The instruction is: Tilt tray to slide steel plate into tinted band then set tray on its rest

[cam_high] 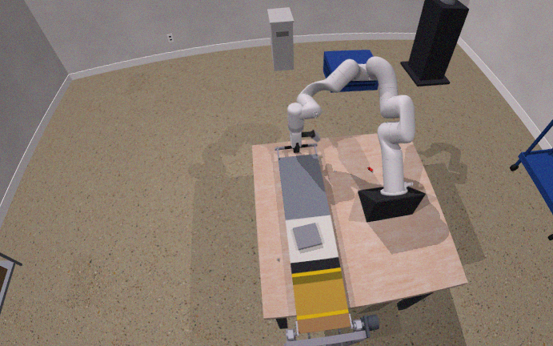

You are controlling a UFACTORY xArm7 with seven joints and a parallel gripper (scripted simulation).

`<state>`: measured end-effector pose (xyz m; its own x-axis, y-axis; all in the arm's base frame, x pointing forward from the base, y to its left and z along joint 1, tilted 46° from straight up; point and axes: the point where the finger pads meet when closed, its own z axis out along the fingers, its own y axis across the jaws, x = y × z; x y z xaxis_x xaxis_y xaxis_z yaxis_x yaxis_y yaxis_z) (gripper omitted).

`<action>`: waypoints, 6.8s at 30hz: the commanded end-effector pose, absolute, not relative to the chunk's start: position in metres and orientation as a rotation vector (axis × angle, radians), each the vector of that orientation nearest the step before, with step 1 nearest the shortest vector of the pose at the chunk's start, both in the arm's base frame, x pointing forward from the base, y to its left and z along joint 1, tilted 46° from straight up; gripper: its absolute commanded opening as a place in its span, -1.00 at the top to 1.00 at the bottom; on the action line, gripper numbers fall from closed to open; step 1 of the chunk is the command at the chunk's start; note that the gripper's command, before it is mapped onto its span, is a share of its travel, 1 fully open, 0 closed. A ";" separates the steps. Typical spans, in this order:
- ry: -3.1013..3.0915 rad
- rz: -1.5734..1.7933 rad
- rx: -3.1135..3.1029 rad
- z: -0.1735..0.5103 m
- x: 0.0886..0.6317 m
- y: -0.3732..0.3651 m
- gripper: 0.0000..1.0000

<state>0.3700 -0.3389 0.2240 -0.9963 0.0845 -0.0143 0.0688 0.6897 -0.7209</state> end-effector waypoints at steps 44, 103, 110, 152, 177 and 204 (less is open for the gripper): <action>-2.872 1.225 -0.127 0.260 0.374 -0.299 1.00; -2.872 1.225 -0.127 0.340 0.382 -0.189 1.00; -2.872 1.225 -0.127 0.339 0.382 -0.190 1.00; -2.872 1.225 -0.127 0.331 0.381 -0.202 1.00; -2.872 1.225 -0.127 0.362 0.385 -0.150 1.00; -2.872 1.225 -0.127 0.320 0.380 -0.220 1.00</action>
